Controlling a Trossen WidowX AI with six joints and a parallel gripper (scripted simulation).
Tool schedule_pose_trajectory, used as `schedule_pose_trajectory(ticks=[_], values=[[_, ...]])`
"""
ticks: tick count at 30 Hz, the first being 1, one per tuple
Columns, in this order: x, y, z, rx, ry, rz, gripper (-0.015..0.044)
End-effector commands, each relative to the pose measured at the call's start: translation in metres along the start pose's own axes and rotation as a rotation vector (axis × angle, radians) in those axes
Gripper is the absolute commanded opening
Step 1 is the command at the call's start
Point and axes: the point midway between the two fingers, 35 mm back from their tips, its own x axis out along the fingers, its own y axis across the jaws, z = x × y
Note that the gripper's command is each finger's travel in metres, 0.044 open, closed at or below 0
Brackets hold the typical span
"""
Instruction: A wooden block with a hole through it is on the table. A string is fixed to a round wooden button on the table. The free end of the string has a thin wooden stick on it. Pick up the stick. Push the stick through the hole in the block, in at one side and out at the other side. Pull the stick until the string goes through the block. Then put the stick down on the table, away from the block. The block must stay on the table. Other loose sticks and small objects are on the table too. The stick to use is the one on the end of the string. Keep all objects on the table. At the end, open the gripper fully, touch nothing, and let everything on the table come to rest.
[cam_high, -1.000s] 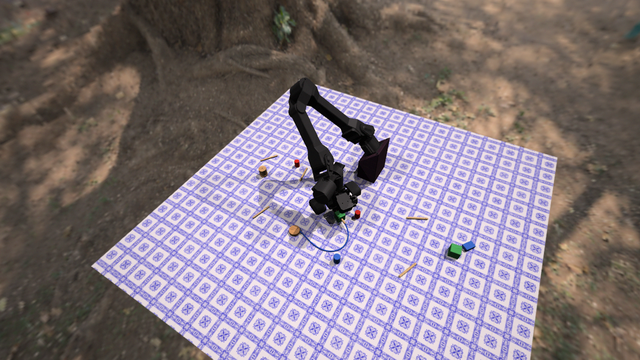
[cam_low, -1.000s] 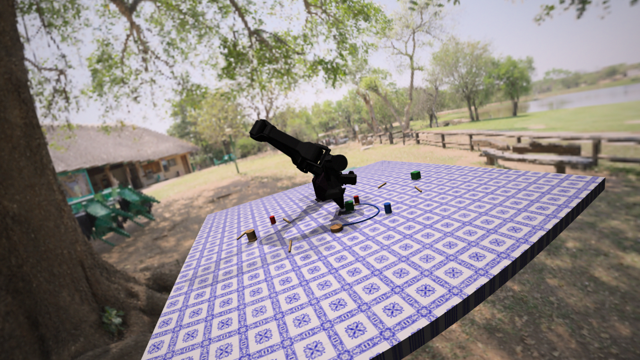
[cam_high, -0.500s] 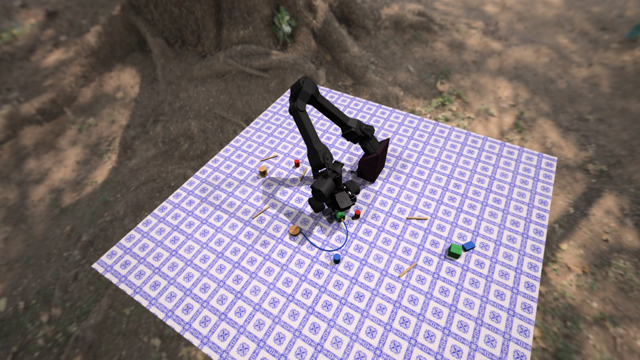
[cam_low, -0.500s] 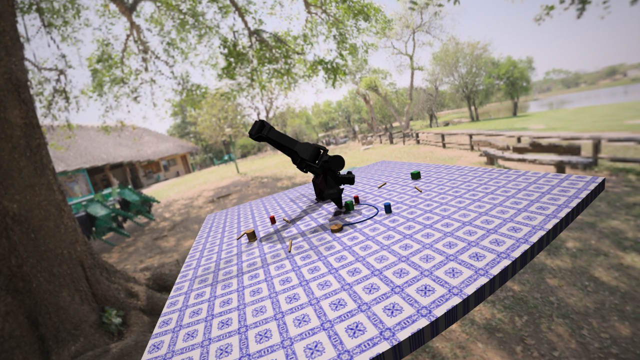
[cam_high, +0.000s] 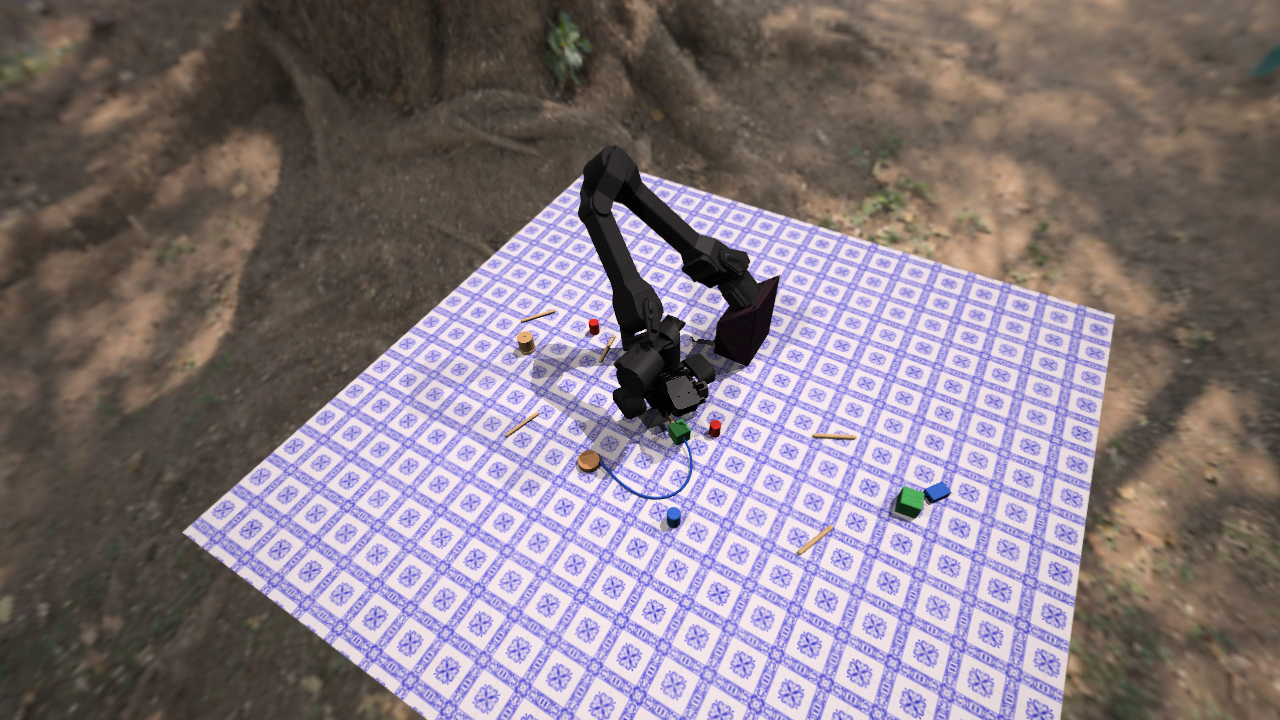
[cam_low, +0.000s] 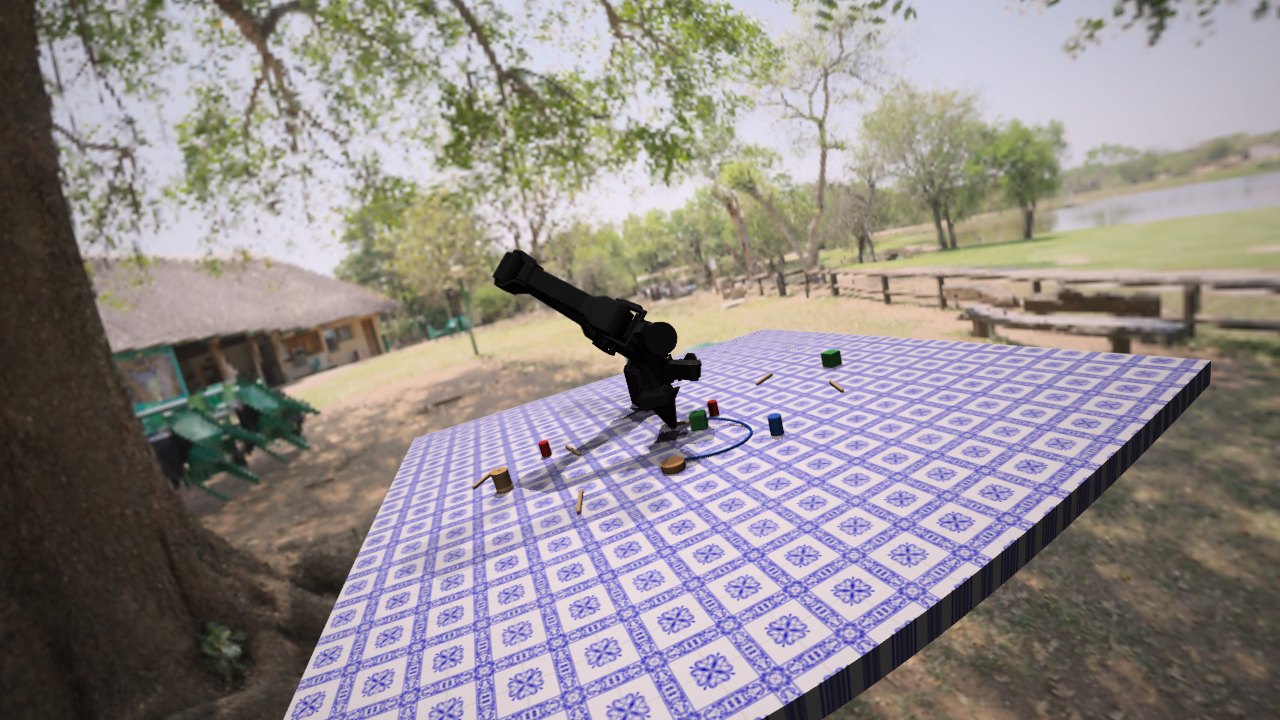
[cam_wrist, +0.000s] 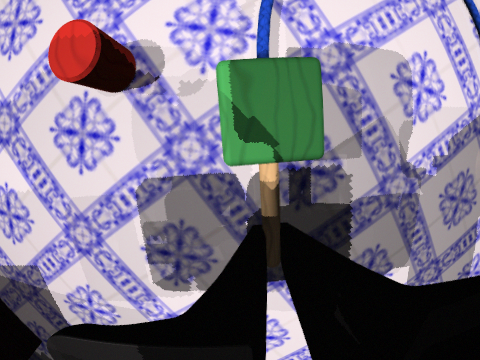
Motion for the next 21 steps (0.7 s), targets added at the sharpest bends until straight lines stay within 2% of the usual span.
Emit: schedule_pose_trajectory(ticks=[1, 21], values=[[0.000, 0.002, -0.006, -0.001, 0.003, 0.001, 0.0000], [-0.002, 0.002, -0.030, 0.001, 0.005, -0.008, 0.0000]])
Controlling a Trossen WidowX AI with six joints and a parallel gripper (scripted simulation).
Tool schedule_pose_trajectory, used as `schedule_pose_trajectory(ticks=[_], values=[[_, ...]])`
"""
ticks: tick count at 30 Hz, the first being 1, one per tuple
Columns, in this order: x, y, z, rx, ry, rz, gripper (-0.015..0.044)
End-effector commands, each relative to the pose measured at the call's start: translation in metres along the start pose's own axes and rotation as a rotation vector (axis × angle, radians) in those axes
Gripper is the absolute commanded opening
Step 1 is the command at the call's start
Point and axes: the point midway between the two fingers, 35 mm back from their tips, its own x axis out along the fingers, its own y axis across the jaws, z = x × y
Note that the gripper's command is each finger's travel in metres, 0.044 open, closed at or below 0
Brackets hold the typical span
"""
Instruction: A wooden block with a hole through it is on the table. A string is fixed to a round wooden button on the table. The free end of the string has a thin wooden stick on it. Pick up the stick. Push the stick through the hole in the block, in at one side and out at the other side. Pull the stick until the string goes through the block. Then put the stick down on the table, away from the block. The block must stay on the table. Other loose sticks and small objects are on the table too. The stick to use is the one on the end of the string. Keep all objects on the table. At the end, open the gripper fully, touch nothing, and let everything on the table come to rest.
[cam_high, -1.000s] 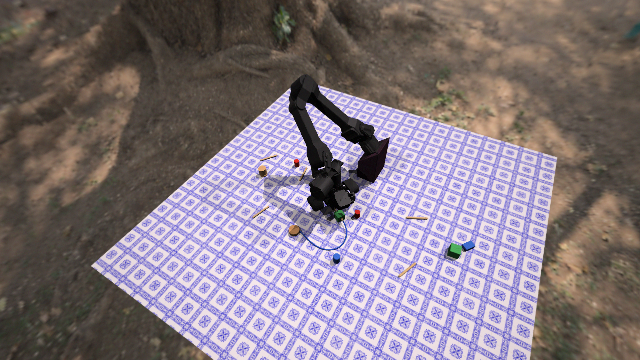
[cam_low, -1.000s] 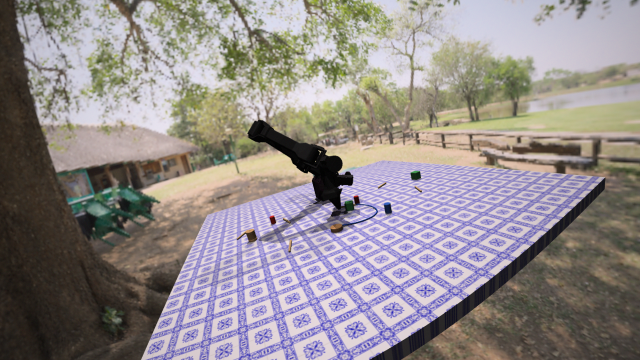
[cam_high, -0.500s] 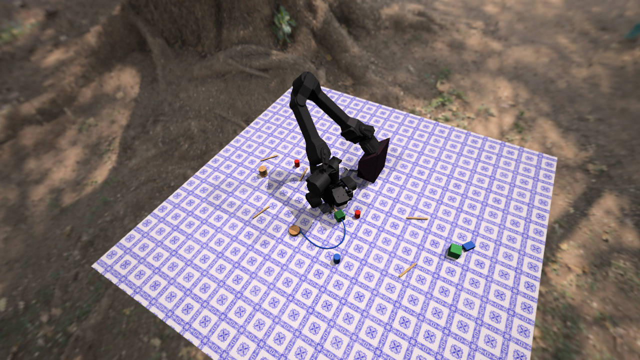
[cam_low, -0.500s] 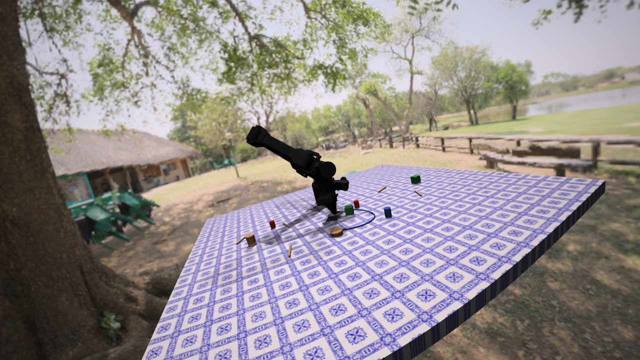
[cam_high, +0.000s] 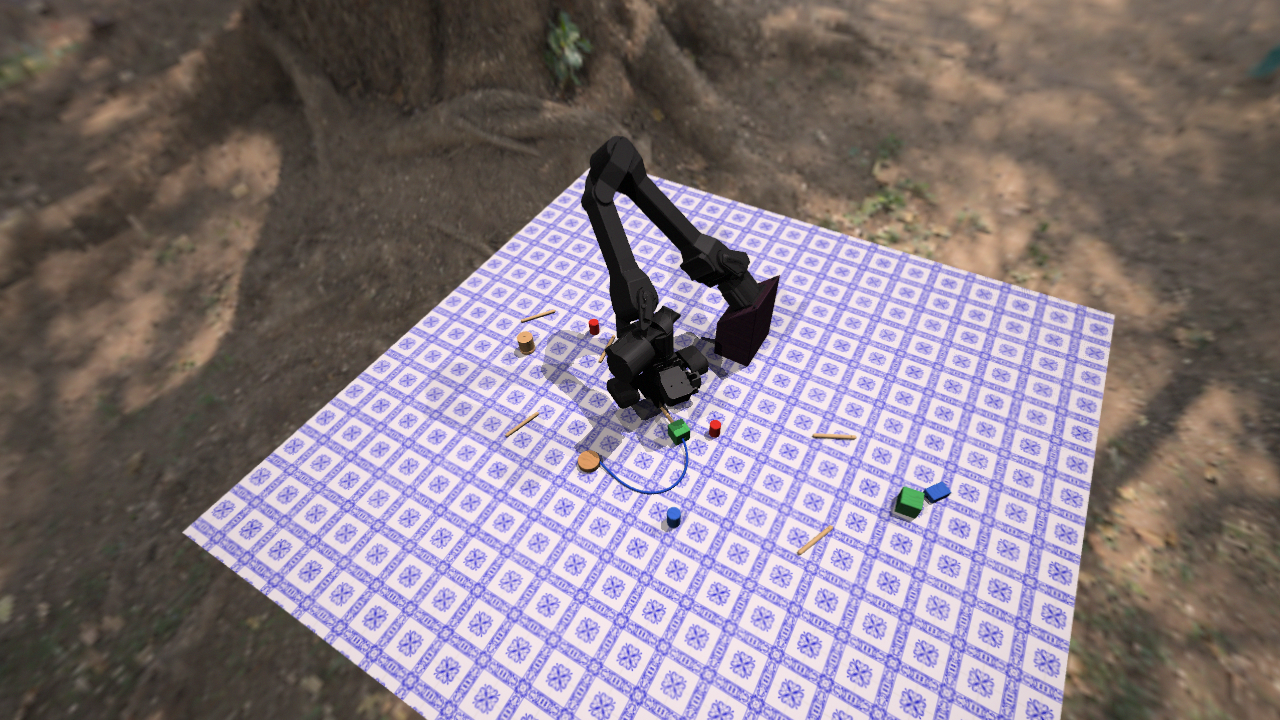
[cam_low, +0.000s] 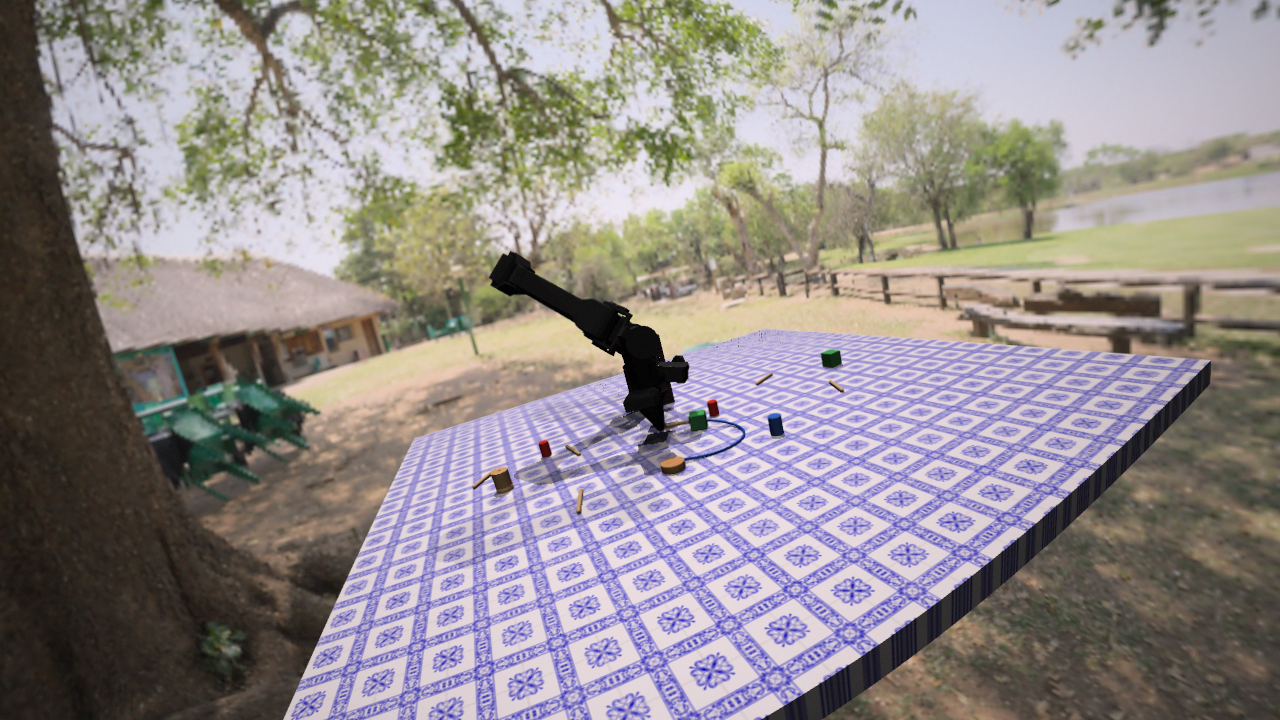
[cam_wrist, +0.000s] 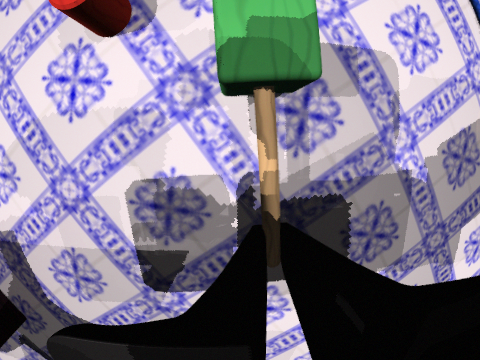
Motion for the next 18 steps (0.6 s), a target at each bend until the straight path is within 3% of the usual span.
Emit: schedule_pose_trajectory(ticks=[1, 18], values=[[0.000, 0.002, -0.006, 0.002, 0.002, 0.001, 0.0000], [-0.002, 0.003, -0.028, 0.022, 0.003, -0.009, 0.0000]])
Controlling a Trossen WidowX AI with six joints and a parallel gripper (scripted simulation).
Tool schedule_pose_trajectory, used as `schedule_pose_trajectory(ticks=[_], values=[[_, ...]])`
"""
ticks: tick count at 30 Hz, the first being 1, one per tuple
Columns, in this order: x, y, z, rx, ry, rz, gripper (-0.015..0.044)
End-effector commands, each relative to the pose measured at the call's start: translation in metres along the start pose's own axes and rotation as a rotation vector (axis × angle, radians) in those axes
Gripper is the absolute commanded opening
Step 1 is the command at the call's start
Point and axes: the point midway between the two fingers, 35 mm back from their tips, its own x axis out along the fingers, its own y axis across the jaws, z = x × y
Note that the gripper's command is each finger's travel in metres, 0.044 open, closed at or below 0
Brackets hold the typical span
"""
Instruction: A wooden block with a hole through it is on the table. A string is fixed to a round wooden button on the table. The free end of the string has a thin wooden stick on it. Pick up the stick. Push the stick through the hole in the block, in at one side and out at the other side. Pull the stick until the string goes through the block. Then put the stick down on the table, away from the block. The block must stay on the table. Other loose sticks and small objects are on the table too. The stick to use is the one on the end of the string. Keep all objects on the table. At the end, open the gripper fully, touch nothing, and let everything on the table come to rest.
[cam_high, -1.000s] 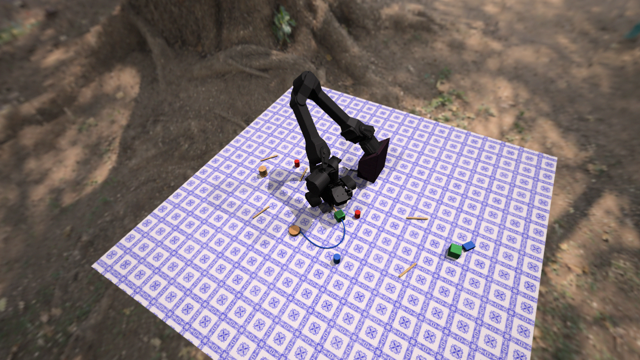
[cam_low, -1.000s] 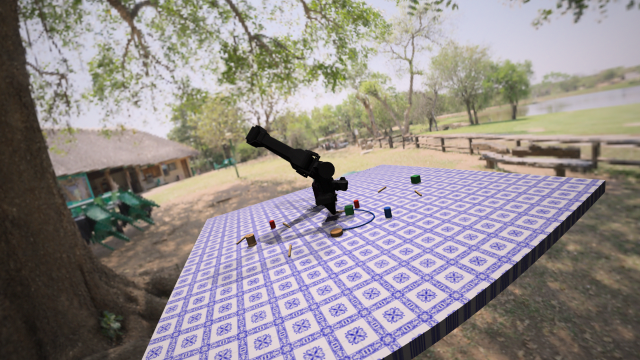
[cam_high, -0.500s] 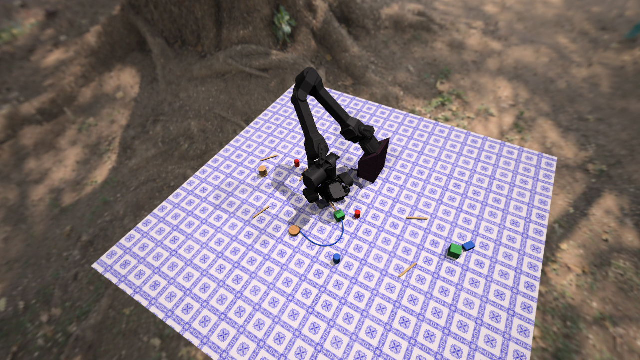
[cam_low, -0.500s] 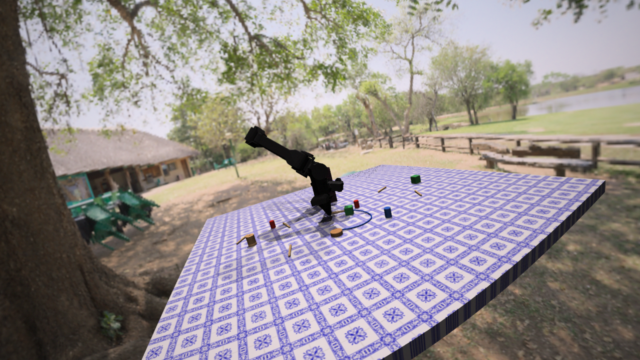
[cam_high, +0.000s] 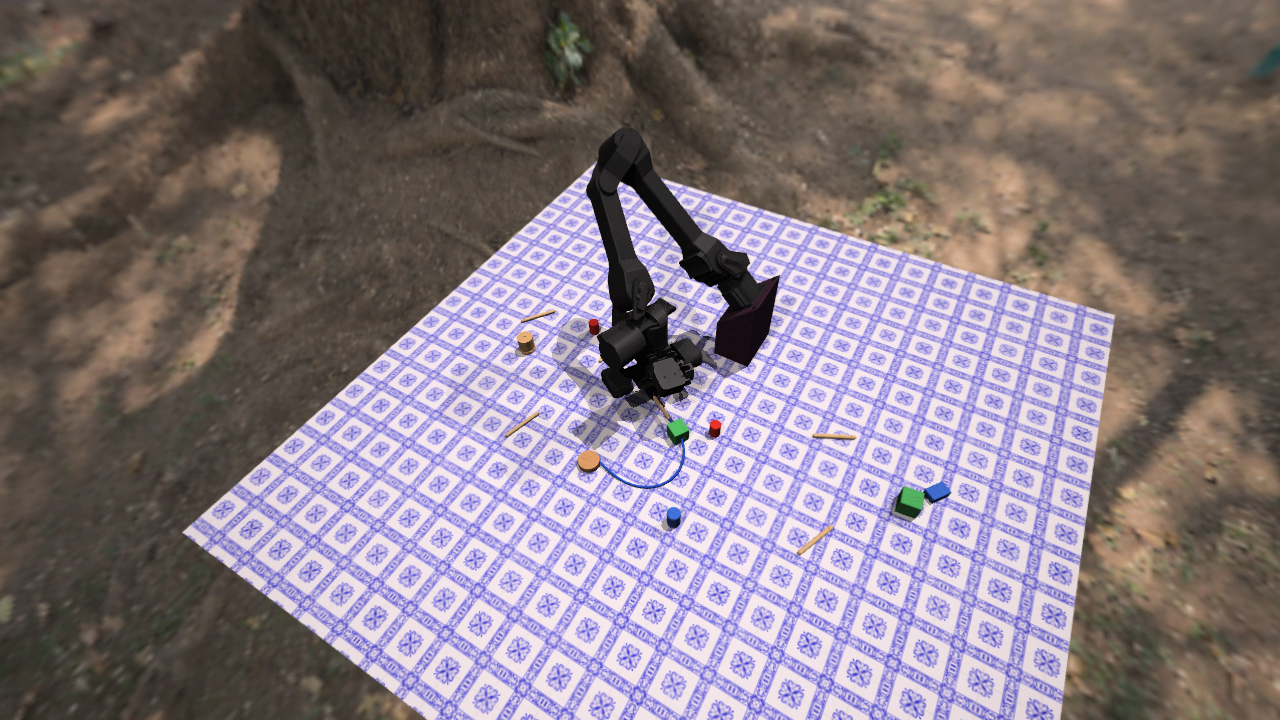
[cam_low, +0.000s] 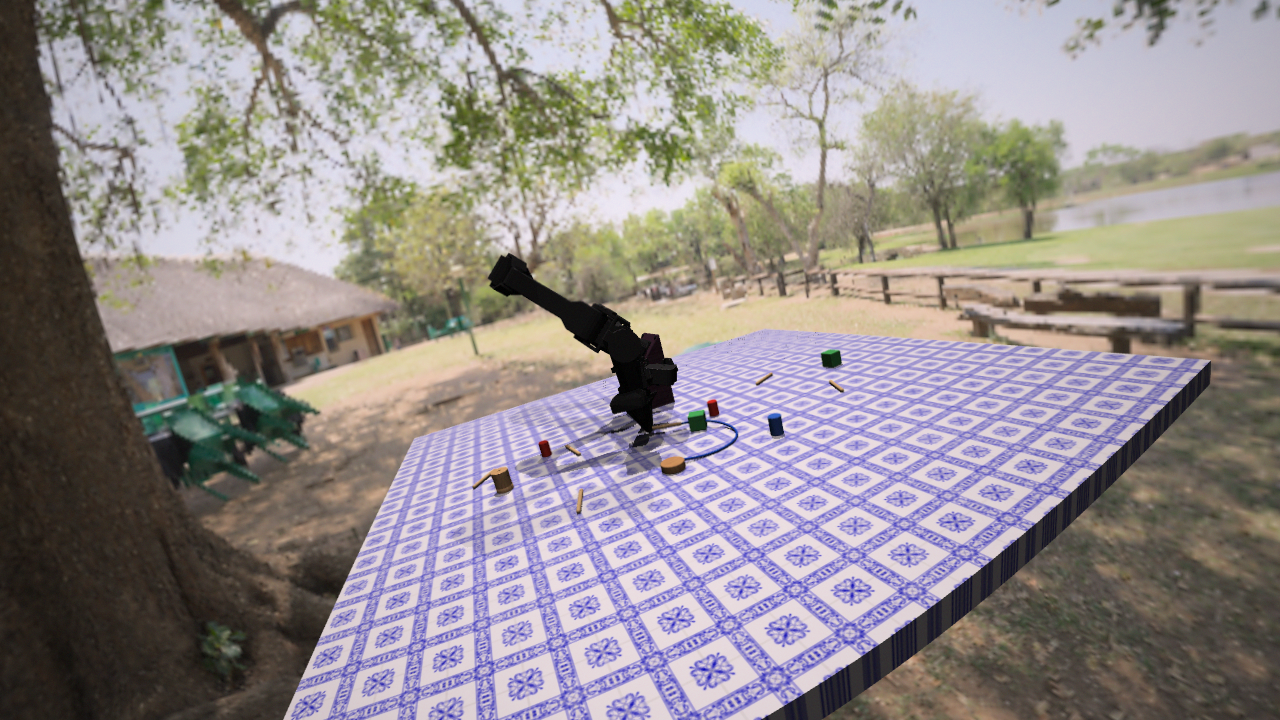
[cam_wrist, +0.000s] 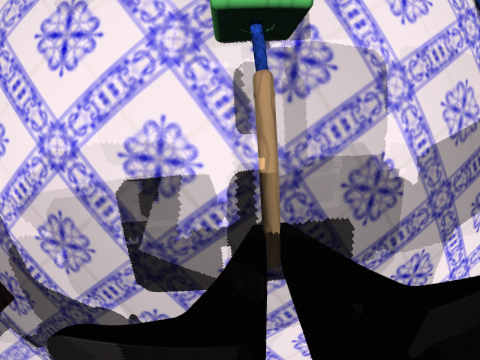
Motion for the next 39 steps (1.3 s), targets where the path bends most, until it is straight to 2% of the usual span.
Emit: schedule_pose_trajectory(ticks=[1, 16, 24, 39], values=[[0.000, 0.003, -0.006, 0.001, -0.002, 0.001, 0.0000], [-0.004, 0.002, -0.021, 0.008, 0.000, -0.004, 0.0000], [0.009, -0.001, -0.035, 0.017, -0.001, 0.040, 0.0000], [0.009, -0.001, -0.035, 0.017, -0.001, 0.041, 0.0000]])
